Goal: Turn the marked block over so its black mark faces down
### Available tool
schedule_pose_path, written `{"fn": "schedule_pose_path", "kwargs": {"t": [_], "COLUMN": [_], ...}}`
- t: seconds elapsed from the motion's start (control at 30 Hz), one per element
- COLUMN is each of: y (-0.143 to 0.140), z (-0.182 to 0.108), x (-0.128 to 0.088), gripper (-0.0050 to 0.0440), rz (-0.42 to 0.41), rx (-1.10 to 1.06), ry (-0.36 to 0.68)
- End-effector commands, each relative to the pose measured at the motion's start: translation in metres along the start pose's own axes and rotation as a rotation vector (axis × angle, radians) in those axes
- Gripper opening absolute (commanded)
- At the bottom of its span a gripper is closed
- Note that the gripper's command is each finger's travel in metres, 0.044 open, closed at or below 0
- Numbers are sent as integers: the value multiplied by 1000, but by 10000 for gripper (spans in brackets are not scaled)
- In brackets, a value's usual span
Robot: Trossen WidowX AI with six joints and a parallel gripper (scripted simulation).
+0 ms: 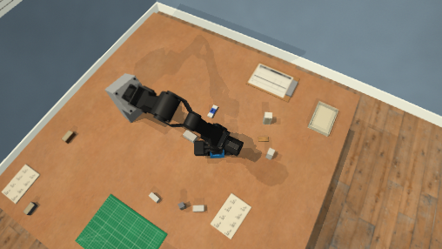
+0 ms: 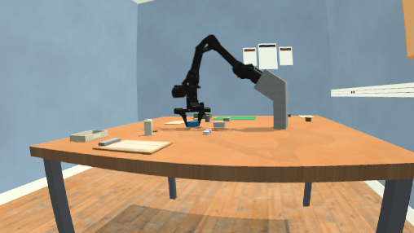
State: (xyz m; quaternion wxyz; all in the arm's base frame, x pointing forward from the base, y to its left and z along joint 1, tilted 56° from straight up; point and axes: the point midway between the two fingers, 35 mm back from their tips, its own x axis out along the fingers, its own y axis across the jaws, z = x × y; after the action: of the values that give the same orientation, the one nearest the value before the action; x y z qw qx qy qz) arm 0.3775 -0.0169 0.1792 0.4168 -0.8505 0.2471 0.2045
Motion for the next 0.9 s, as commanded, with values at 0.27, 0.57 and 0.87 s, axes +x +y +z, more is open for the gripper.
{"fn": "schedule_pose_path", "kwargs": {"t": [0.27,0.57,0.87], "y": [-2,-2,-2], "z": [-2,-3,-3], "x": [-1,-3,-15], "gripper": [-50,-50,-50], "rz": [-6,-10,-15], "rx": [1,3,8], "ry": [1,4,9]}}
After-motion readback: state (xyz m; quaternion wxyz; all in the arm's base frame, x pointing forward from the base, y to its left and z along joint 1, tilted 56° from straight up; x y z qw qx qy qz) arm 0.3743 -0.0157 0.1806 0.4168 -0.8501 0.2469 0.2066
